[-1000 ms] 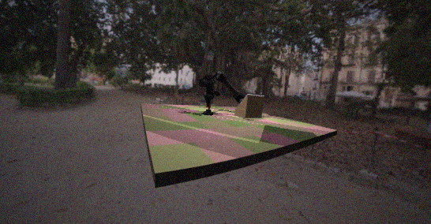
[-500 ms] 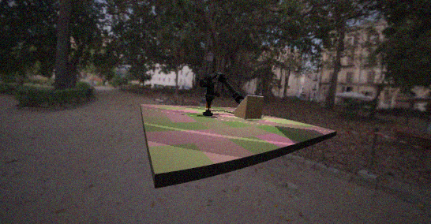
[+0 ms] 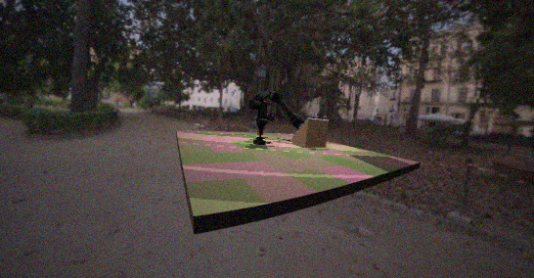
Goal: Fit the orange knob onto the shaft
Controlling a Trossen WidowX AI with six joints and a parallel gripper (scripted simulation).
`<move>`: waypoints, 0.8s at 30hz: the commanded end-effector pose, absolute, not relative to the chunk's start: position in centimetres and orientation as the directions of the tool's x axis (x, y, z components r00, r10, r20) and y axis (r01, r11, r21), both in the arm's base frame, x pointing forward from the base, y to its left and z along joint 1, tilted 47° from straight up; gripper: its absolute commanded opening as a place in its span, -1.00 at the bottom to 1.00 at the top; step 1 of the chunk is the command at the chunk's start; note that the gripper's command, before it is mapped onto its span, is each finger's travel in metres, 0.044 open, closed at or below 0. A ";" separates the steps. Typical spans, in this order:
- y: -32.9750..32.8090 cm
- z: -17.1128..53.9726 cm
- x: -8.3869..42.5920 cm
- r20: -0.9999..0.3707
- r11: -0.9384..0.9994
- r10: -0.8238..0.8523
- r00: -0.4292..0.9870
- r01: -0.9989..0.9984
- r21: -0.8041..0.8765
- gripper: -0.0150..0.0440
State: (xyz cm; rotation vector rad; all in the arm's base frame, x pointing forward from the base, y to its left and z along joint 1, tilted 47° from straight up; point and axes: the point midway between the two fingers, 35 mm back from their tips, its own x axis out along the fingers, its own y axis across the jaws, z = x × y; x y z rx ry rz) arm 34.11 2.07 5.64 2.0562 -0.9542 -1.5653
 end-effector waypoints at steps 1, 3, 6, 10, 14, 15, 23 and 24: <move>2.1 5.7 34.2 -0.686 -0.696 -0.712 0.150 -0.281 0.661 -0.49; 2.1 5.7 34.2 -0.686 -0.696 -0.712 0.150 -0.281 0.661 -0.49; 2.2 5.7 34.2 -0.686 -0.696 -0.712 0.150 -0.281 0.661 -0.49; 2.3 5.9 34.3 -0.686 -0.696 -0.712 0.150 -0.281 0.661 -0.49; 2.4 6.0 34.3 -0.686 -0.700 -0.712 0.150 -0.230 0.676 -0.49; 2.4 6.1 34.3 -0.686 -0.701 -0.712 0.150 -0.199 0.684 -0.49; 2.4 6.2 34.8 -0.686 -0.700 -0.712 0.150 -0.078 0.710 -0.49; 2.3 6.1 34.8 -0.686 -0.700 -0.712 0.150 -0.078 0.710 -0.49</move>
